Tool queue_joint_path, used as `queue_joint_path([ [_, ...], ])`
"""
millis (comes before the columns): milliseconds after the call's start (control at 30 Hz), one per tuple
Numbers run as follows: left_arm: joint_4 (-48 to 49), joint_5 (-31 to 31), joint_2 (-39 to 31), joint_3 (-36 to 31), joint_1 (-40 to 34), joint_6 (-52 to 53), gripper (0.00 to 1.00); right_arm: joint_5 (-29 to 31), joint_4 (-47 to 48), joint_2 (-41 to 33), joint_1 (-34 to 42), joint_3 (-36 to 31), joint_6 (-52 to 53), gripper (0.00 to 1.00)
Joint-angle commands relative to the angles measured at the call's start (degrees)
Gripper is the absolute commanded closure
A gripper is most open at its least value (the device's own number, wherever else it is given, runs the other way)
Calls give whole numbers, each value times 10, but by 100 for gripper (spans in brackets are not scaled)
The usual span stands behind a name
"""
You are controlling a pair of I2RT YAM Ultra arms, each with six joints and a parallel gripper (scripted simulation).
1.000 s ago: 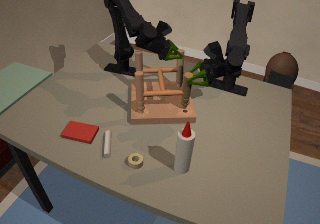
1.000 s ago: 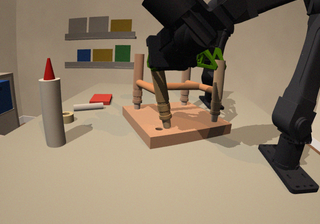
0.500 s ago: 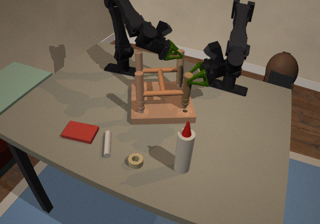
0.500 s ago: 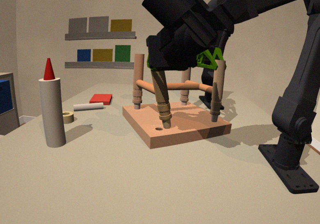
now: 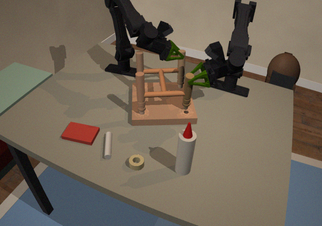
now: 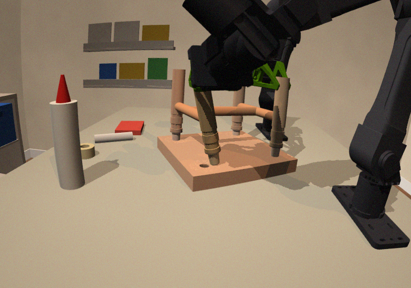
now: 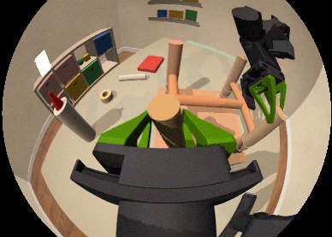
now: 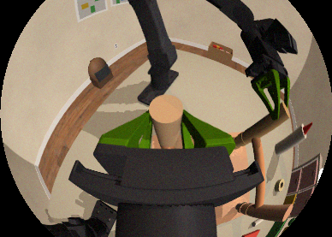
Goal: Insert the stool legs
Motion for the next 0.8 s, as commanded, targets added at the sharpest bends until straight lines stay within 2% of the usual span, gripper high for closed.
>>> queue_joint_path([
  [0,-9,15,-12,-14,-10,11,72,8,28,6,-13,21,-1,72],
  [767,-36,57,-14,-20,-19,4,72,50,46,3,-28,29,-5,72],
])
